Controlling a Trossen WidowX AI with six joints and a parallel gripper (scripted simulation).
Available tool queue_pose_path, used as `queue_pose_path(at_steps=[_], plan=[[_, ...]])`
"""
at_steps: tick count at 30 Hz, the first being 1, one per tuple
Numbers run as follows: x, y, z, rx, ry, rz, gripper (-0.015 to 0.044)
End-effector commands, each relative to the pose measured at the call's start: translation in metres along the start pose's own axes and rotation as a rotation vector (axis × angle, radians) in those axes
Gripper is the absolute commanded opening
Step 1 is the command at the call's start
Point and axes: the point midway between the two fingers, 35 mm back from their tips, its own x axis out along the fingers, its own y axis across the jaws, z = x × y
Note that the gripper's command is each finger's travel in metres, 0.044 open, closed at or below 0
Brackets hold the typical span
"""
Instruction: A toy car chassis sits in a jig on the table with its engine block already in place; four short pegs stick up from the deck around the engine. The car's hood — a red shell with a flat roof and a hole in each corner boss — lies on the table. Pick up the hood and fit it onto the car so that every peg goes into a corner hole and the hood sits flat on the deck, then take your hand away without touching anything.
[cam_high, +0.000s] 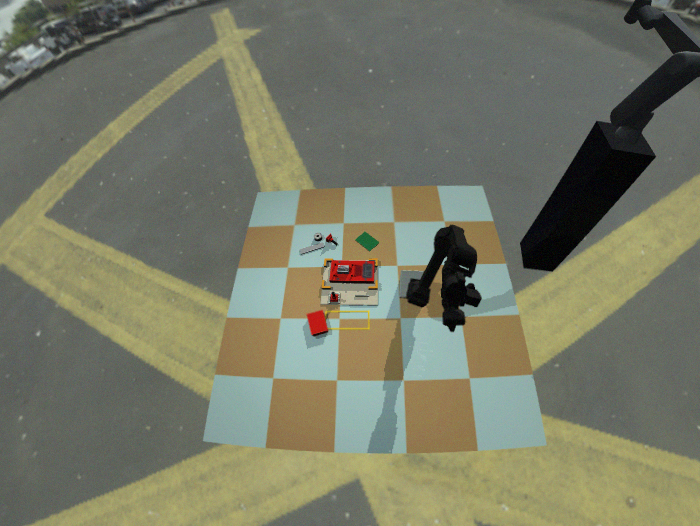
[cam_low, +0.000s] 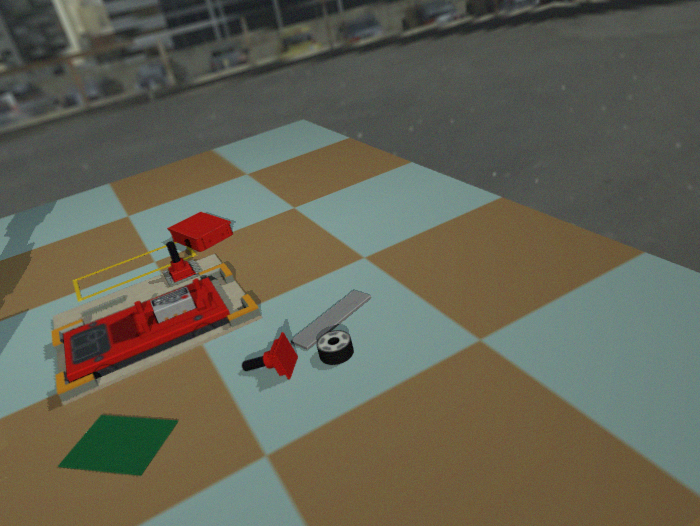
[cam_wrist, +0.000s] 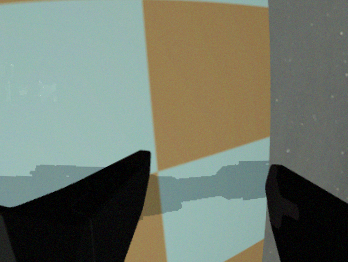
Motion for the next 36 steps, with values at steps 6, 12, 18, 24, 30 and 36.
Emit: queue_pose_path(at_steps=[6, 12, 18, 24, 30, 36], plan=[[0.024, -0.017, -0.015, 0.159, 0.116, 0.043, 0.0377], [0.069, -0.042, -0.053, 0.520, 0.310, 0.106, 0.0440], [0.105, -0.056, -0.106, 0.930, 0.487, 0.124, 0.0440], [0.130, -0.068, -0.170, 1.289, 0.631, 0.055, 0.0440], [0.142, -0.068, -0.226, 1.678, 0.737, -0.017, 0.0440], [0.141, -0.047, -0.292, 2.068, 0.854, -0.094, 0.0440]])
